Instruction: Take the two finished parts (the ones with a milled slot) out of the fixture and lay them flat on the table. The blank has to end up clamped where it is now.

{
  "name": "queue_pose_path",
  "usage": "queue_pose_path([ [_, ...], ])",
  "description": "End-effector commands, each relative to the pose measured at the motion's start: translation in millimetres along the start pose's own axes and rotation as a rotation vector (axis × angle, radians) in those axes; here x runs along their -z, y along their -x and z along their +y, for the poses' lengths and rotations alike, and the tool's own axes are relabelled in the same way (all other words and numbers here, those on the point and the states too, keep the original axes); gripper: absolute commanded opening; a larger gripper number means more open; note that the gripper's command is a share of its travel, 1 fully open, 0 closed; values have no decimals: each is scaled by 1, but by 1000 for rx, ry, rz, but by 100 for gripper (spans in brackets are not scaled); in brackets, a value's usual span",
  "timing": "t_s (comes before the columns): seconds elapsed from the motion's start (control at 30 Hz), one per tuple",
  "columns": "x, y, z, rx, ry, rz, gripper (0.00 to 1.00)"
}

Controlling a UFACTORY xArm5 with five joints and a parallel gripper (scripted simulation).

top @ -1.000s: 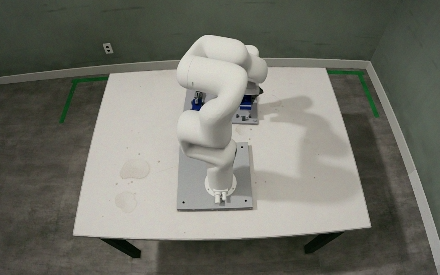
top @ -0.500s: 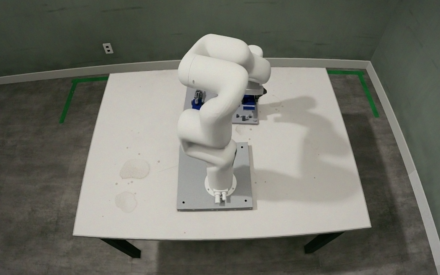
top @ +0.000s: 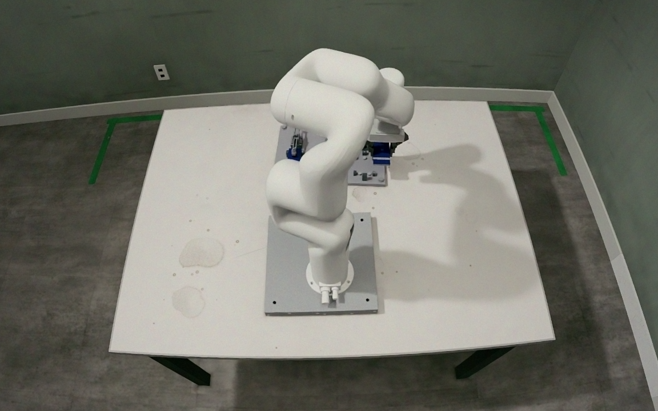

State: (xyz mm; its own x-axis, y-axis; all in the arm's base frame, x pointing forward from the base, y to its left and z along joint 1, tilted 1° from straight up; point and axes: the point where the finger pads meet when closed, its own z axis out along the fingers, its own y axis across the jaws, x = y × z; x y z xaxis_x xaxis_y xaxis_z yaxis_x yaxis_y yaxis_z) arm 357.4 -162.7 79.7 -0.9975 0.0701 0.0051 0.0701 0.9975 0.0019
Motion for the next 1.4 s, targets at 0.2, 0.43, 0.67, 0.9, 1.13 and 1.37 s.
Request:
queue_pose_path([
  [0.2,1,1,-25,0,-1,-3,0],
  [0.43,1,1,-37,0,-1,-3,0],
  [0.67,1,1,-52,0,-1,-3,0],
  [0.9,1,1,-64,0,0,-2,0],
  [1.13,1,1,-69,0,0,-2,0],
  [1.37,1,1,-73,0,0,-2,0],
])
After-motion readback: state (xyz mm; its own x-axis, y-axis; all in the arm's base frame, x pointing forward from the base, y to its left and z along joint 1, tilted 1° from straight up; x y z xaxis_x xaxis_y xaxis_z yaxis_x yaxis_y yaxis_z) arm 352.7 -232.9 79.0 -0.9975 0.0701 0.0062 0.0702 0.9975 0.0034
